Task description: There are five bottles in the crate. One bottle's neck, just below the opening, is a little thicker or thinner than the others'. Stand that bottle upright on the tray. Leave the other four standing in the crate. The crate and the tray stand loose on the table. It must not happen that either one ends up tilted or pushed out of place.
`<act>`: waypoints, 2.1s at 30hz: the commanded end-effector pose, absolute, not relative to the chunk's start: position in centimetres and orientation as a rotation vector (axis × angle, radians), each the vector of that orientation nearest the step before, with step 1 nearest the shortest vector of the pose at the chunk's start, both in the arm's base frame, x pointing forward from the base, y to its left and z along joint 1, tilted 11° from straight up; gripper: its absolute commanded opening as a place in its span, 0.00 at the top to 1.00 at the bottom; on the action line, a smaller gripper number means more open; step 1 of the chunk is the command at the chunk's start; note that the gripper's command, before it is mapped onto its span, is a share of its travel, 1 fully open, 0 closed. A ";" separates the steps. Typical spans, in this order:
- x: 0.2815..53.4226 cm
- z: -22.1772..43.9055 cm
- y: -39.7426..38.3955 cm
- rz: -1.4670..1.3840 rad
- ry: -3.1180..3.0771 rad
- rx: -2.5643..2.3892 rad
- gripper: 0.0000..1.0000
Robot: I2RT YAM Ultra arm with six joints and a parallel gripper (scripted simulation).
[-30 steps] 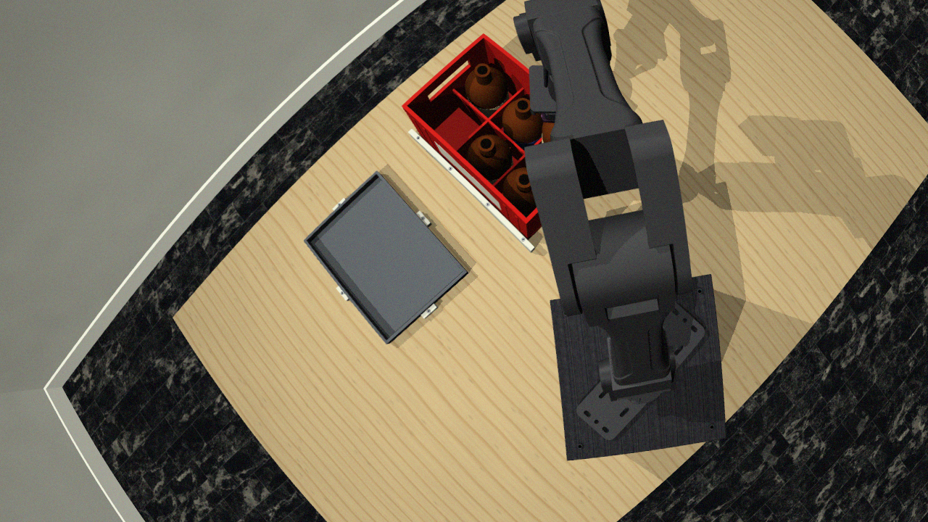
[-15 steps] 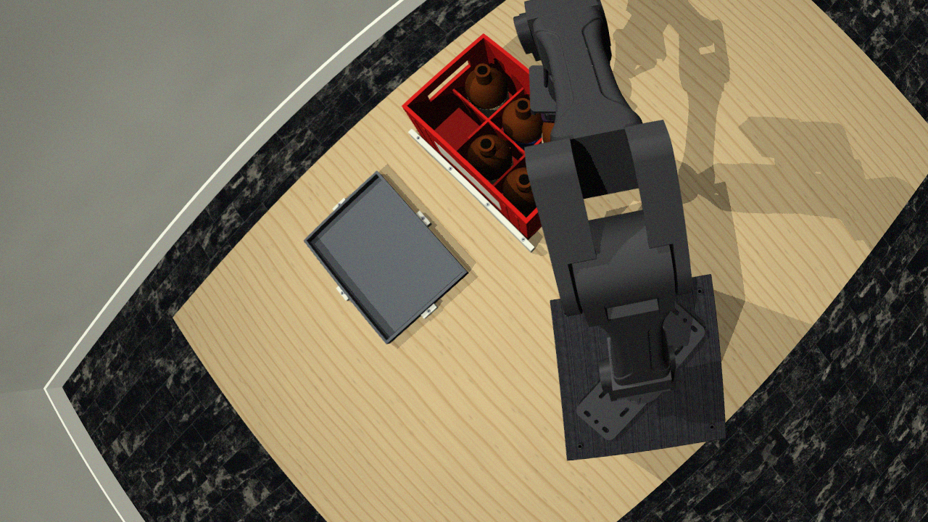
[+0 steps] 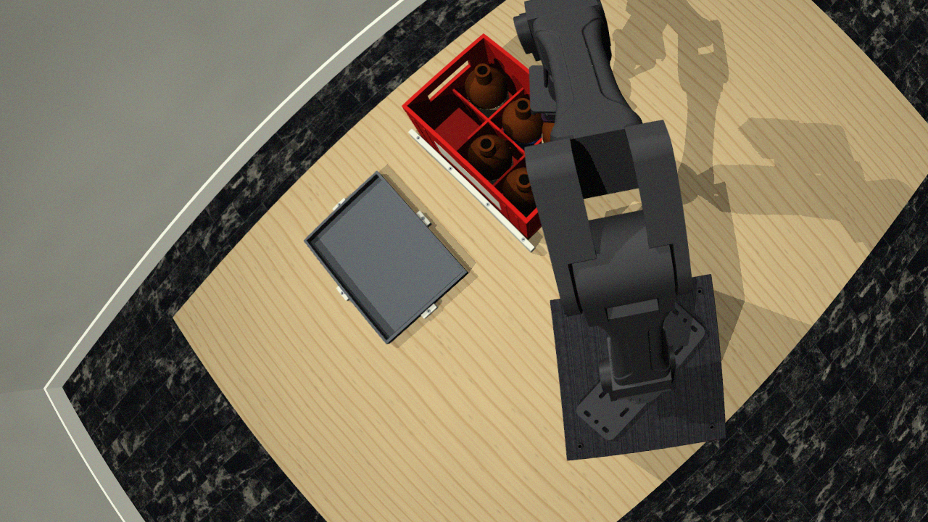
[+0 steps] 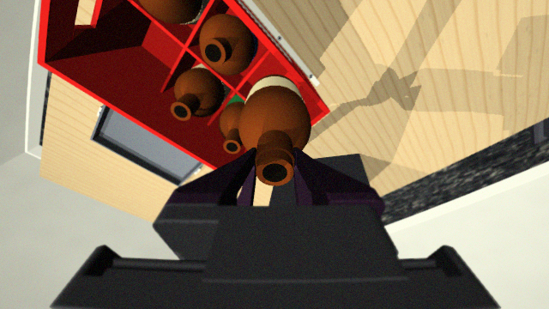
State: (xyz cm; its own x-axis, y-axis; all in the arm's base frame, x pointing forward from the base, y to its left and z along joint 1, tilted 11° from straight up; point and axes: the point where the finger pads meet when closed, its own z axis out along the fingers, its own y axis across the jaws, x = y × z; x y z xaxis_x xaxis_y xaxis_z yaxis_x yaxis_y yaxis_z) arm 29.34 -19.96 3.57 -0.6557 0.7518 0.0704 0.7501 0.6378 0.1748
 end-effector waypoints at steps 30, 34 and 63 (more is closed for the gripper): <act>30.1 6.6 -21.6 0.256 2.759 1.274 1.00; 30.1 6.9 -21.6 0.256 2.760 1.273 1.00; 29.6 9.6 -21.9 0.256 2.760 1.272 1.00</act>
State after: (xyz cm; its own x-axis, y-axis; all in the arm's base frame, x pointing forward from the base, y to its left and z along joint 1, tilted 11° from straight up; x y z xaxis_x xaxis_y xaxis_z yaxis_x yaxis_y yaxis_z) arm 29.24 -20.59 6.58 -0.6563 0.7521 0.0603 0.7485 0.6391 0.1770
